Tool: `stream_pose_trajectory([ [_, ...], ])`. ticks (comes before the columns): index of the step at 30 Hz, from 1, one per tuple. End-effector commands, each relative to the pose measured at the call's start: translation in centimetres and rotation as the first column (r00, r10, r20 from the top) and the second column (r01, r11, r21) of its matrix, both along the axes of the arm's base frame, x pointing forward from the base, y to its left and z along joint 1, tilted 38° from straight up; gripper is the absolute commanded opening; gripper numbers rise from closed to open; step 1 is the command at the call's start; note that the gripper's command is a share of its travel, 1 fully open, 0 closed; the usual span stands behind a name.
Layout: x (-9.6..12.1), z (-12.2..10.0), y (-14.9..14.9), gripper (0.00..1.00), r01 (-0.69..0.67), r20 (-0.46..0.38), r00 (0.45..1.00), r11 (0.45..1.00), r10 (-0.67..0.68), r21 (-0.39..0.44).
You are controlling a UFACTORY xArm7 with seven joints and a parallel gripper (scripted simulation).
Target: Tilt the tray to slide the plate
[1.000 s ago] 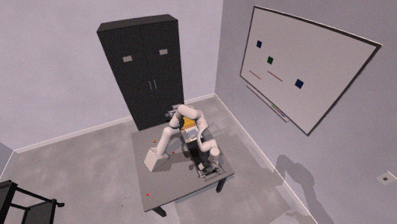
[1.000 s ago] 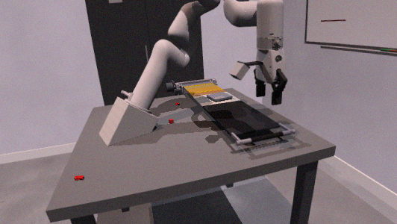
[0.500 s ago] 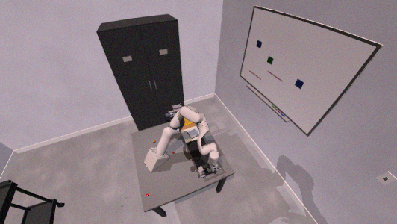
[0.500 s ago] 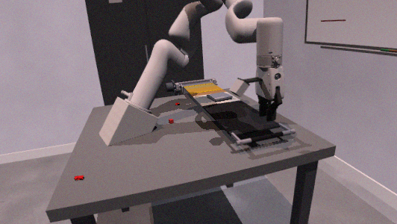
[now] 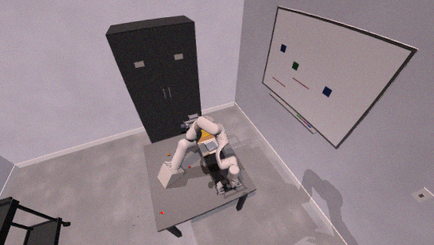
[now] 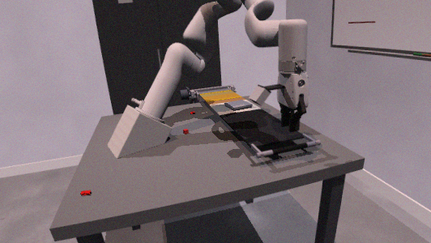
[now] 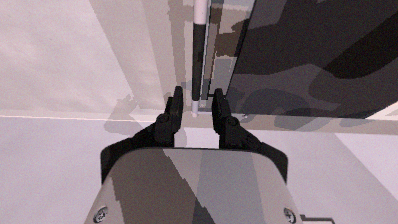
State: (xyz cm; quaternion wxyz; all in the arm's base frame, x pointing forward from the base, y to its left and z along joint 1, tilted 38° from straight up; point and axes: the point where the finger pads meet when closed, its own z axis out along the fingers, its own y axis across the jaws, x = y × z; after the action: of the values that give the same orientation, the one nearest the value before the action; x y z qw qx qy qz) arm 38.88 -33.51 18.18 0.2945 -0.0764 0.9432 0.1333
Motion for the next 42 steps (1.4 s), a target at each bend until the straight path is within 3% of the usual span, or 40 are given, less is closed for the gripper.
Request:
stream_pose_trajectory([
  [1, -0.1, 0.2, -0.2, 0.40, 0.003, 0.002, 1.000, 1.000, -0.003, -0.003],
  [23, 0.1, 0.0, -0.1, 0.40, 0.003, 0.002, 1.000, 1.000, -0.003, -0.003],
  [42, 1.1, -1.5, 0.4, 0.40, 0.003, 0.002, 1.000, 1.000, -0.003, -0.003],
])
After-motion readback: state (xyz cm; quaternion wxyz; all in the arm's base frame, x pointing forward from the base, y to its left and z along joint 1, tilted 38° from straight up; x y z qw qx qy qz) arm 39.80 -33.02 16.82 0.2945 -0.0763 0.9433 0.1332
